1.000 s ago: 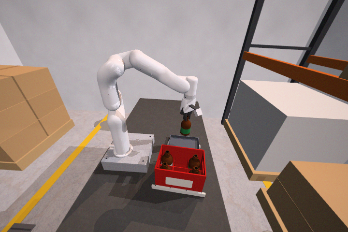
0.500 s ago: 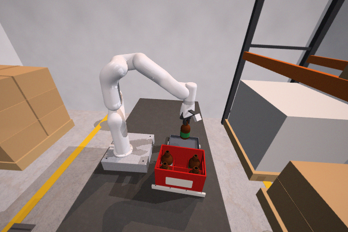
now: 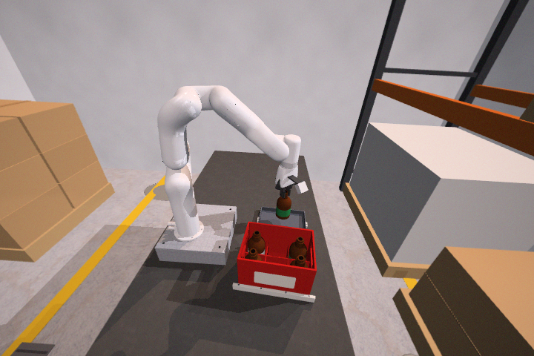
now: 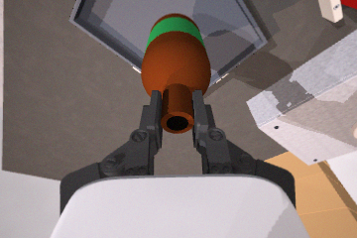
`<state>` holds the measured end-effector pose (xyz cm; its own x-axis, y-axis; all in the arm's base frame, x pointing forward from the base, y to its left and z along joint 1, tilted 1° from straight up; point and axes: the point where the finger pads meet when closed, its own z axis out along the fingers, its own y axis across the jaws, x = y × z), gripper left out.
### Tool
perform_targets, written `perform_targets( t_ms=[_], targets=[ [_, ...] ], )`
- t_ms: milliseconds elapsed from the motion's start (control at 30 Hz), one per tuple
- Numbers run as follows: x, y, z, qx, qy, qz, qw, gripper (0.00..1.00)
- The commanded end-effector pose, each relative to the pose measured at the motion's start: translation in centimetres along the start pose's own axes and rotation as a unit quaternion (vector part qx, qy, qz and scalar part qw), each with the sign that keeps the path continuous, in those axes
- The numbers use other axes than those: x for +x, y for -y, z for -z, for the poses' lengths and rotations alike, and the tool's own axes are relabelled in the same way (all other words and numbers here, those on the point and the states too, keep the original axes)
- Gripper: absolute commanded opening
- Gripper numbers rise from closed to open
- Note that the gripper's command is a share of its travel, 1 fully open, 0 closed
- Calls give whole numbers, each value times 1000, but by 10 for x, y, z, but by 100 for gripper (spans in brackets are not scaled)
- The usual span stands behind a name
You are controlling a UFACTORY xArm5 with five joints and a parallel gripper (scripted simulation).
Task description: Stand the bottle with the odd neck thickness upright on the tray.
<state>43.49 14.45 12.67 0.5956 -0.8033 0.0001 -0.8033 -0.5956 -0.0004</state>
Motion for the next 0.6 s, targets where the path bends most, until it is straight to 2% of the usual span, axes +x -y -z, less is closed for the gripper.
perform_targets(
  t_ms=[0,567],
  targets=[
    [1,2,-10,2,-1,0,1000,0],
    [1,2,-29,2,-1,0,1000,0]
  ],
)
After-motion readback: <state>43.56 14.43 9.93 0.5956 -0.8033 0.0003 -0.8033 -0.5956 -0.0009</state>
